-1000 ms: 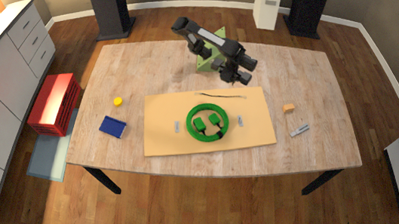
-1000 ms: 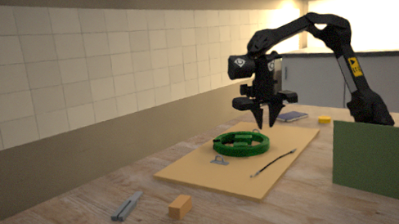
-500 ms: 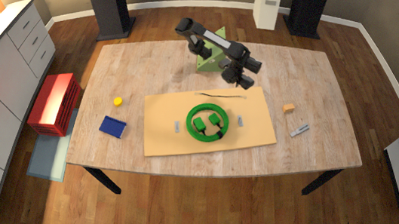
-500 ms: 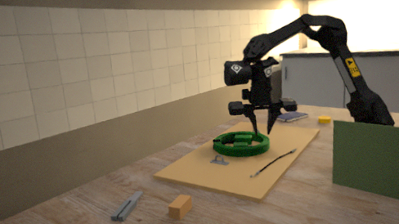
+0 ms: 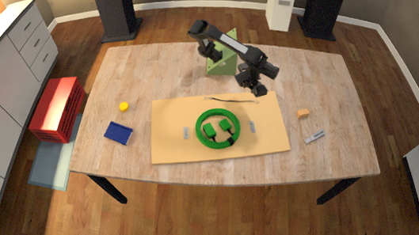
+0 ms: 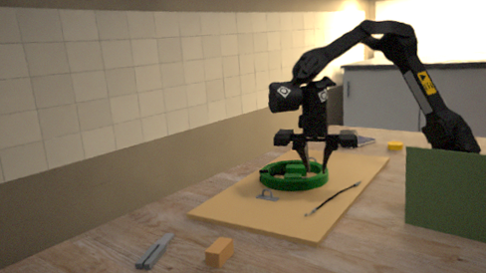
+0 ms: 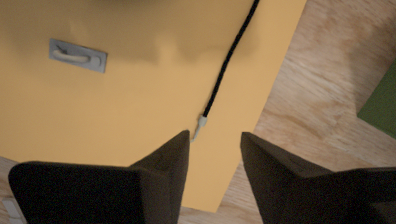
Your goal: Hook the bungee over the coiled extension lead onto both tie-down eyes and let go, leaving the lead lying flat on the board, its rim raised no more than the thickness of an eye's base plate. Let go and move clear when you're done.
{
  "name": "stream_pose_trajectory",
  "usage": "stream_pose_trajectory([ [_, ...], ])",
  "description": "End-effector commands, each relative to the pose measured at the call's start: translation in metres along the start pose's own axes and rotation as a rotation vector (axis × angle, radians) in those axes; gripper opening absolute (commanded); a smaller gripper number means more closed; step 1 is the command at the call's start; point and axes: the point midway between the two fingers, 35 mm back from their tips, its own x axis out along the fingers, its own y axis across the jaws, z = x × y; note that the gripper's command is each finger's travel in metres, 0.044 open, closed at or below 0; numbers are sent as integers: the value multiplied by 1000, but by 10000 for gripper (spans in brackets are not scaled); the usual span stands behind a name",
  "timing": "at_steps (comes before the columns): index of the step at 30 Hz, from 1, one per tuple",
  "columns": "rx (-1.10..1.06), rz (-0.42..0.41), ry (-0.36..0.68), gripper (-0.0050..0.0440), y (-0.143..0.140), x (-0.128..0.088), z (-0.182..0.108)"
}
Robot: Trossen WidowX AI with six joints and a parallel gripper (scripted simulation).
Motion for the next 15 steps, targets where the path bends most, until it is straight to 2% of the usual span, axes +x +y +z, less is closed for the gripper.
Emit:
stream_pose_trajectory([
  [1,103,15,14,150,6,-1,-8],
  [15,363,12,22,150,9,12,-26],
])
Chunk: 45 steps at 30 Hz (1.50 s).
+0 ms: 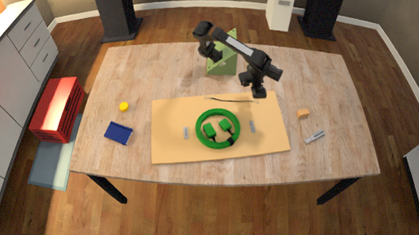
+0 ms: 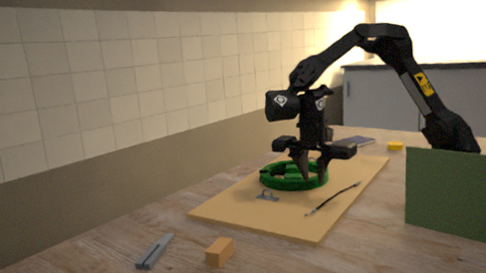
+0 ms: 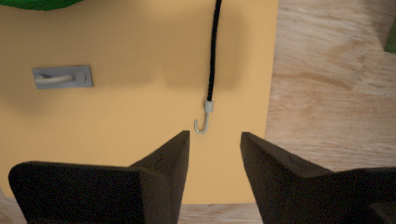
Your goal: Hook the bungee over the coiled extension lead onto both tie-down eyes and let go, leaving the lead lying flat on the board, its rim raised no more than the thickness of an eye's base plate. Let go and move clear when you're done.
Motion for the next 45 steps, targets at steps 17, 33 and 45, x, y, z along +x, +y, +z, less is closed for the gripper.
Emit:
stream_pose_trajectory([
  [17,56,3,0,150,2,28,-3],
  [33,56,2,-2,150,0,60,-2],
  [45,61,11,7,150,3,68,-4],
])
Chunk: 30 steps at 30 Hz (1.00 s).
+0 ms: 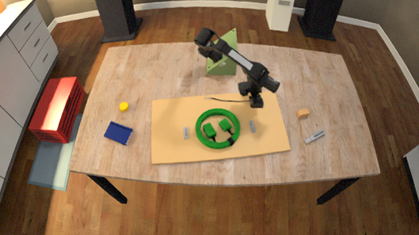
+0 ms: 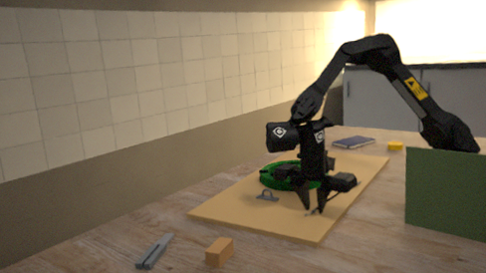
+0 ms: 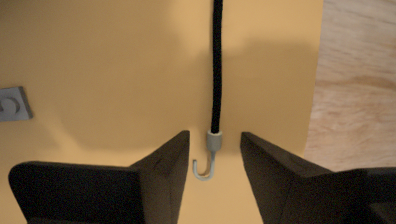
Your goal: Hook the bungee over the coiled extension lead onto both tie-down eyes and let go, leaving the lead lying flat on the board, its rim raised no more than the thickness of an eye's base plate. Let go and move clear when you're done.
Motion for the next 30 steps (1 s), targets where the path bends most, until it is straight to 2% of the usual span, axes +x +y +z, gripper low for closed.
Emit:
stream_pose_trajectory([
  [1,3,15,10,150,4,-3,-1],
  [22,1,11,6,150,3,0,-1],
  [24,10,16,16,102,5,-4,-1],
  [30,10,16,16,75,5,-4,-1],
])
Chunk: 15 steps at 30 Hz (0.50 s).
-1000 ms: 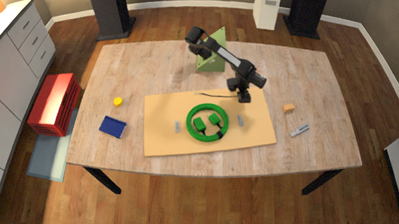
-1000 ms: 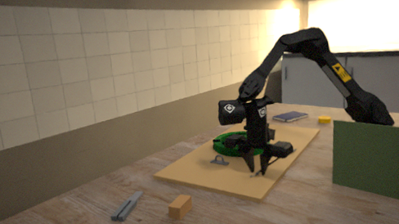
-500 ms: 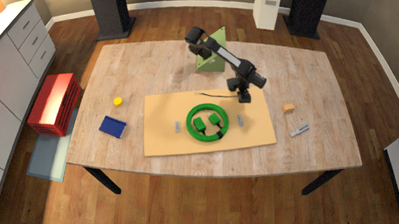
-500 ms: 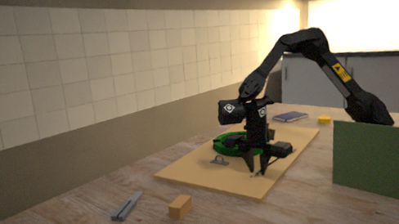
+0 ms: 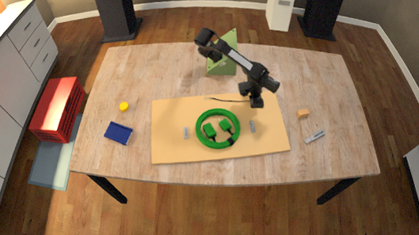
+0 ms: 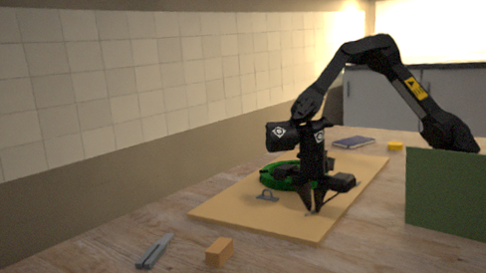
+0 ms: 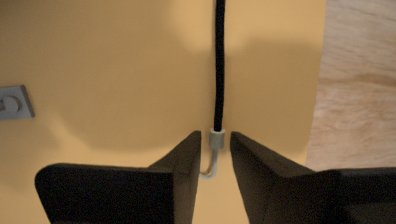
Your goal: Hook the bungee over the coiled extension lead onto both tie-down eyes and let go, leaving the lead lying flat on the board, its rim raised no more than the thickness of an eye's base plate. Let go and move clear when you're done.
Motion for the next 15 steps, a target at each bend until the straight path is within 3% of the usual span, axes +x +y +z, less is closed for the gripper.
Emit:
stream_pose_trajectory([
  [1,7,12,10,69,4,-4,0],
  [11,7,12,10,2,4,-4,0],
  [15,7,12,10,0,4,-4,0],
])
